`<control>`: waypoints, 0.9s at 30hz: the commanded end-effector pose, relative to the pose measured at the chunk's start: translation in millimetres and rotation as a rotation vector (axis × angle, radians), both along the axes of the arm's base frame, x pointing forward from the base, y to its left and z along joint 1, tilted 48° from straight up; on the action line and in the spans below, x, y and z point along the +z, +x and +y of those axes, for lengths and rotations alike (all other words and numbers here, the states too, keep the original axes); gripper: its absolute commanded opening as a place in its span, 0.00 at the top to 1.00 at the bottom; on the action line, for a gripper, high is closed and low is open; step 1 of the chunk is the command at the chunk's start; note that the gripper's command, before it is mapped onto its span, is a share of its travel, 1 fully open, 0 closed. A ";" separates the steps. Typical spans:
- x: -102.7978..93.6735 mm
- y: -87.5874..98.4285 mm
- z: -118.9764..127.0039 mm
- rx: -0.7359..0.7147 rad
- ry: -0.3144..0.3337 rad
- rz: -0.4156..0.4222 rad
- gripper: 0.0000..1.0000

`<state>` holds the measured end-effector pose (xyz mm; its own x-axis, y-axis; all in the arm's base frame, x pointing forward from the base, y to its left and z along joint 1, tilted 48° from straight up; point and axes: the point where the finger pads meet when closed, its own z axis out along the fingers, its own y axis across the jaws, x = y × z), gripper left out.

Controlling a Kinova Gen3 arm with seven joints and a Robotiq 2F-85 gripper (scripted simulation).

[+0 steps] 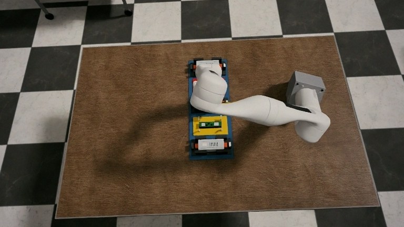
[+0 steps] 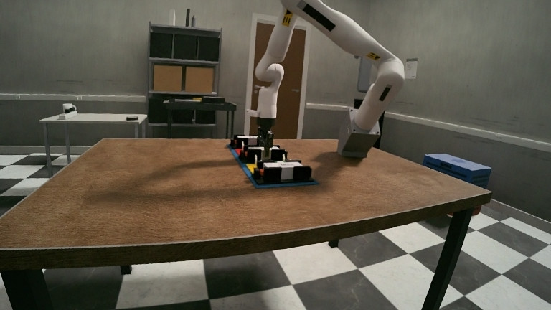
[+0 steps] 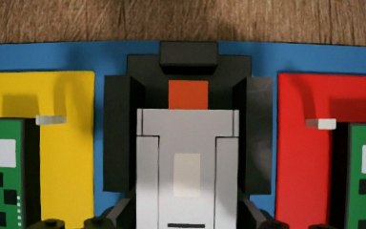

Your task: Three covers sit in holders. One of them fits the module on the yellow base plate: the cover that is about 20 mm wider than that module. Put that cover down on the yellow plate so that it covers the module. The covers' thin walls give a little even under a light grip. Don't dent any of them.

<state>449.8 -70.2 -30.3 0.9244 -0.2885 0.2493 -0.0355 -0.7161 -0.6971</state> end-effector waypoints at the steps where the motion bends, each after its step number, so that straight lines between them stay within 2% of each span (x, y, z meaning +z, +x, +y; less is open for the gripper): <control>1: 0.3 0.1 -1.0 -0.001 -0.001 -0.001 0.30; 4: 0.3 0.1 -1.0 -0.001 -0.001 -0.001 0.30; 5: 0.3 0.1 -1.0 -0.001 -0.001 -0.001 1.00; 27: 0.4 0.2 -1.0 -0.001 -0.001 -0.001 1.00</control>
<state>449.8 -70.5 -30.1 0.9243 -0.2887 0.2497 -0.0355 -0.7162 -0.6969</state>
